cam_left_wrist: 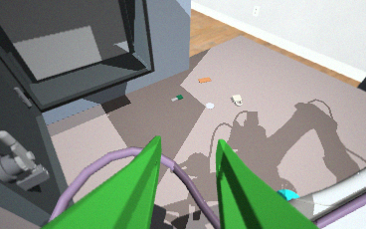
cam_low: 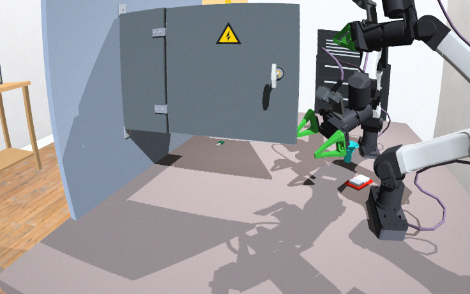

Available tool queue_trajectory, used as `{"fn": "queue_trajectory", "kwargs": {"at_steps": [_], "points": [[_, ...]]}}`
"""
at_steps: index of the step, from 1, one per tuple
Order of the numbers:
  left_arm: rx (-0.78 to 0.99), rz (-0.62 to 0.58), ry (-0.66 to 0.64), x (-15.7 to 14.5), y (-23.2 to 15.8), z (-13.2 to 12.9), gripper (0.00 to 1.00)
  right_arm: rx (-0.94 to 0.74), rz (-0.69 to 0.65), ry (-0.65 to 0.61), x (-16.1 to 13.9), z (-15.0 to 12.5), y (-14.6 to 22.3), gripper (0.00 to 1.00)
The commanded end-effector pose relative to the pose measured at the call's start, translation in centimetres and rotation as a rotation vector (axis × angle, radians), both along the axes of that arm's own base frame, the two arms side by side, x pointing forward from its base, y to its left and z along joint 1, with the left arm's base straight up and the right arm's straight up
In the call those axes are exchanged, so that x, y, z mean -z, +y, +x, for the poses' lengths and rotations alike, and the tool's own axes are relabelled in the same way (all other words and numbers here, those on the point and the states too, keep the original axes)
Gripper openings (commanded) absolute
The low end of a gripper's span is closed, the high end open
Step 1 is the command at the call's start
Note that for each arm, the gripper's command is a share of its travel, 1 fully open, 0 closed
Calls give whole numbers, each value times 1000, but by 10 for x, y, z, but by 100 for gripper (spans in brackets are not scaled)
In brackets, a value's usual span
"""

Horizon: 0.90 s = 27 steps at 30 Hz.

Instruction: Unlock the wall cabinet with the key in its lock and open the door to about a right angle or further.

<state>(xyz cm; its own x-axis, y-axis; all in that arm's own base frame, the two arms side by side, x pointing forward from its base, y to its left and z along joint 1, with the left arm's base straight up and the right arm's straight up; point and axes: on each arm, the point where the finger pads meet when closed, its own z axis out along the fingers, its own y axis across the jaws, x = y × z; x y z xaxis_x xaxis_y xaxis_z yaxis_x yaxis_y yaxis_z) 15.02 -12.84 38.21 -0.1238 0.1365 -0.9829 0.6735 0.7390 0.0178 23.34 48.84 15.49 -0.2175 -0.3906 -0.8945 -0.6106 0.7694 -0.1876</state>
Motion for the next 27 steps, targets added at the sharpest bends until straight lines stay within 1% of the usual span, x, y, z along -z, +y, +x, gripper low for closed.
{"fn": "queue_trajectory", "kwargs": {"at_steps": [1,3,7,12,13,18,20,24,27], "points": [[0,-9,-18,-4,-1,3,37,-122,-62,163,16,-10,-16,100],[0,-9,-18,-4,-1,3,37,-122,-62,163,16,-10,-16,100],[0,-9,-18,-4,-1,3,37,-177,-71,229,13,-10,-37,100],[0,-9,-18,-4,-1,3,37,-227,-43,314,1,-10,-67,100],[0,-9,-18,-4,-1,3,37,-228,-33,313,-4,-7,-74,100],[0,-9,-18,-4,-1,3,37,-215,93,218,-69,9,-107,100],[0,-9,-18,-4,-1,3,37,-215,93,218,-69,9,-107,100],[0,-9,-18,-4,-1,3,37,-203,194,122,-124,15,-142,100],[0,-9,-18,-4,-1,3,37,-192,266,42,-163,14,-171,100]]}}
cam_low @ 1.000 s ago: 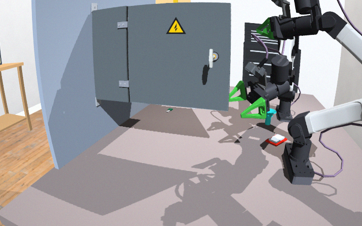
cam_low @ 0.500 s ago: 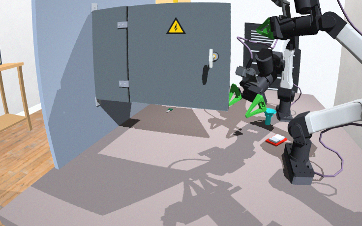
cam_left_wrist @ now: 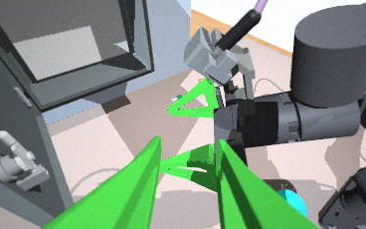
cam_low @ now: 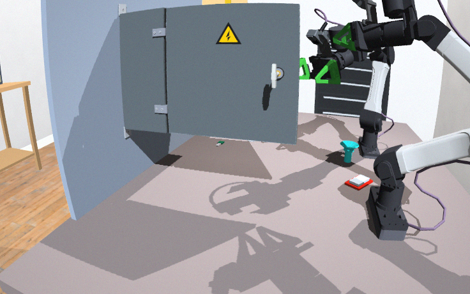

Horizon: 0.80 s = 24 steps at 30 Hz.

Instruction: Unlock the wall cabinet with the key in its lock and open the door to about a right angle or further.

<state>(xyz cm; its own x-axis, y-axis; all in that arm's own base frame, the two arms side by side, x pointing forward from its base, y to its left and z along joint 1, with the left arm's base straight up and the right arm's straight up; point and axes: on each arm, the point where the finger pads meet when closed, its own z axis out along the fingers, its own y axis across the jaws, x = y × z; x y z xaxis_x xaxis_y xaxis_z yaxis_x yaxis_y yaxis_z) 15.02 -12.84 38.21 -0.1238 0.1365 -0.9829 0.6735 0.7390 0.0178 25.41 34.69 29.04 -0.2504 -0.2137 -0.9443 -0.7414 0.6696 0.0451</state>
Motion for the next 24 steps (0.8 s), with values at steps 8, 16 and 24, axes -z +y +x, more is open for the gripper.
{"fn": "queue_trajectory", "kwargs": {"at_steps": [8,16,24], "points": [[0,-9,-18,-4,-1,3,37,48,216,-248,-111,-31,-112,100],[0,-9,-18,-4,-1,3,37,81,292,-346,-139,-56,-156,100],[0,-9,-18,-4,-1,3,37,109,346,-421,-155,-75,-185,100]]}}
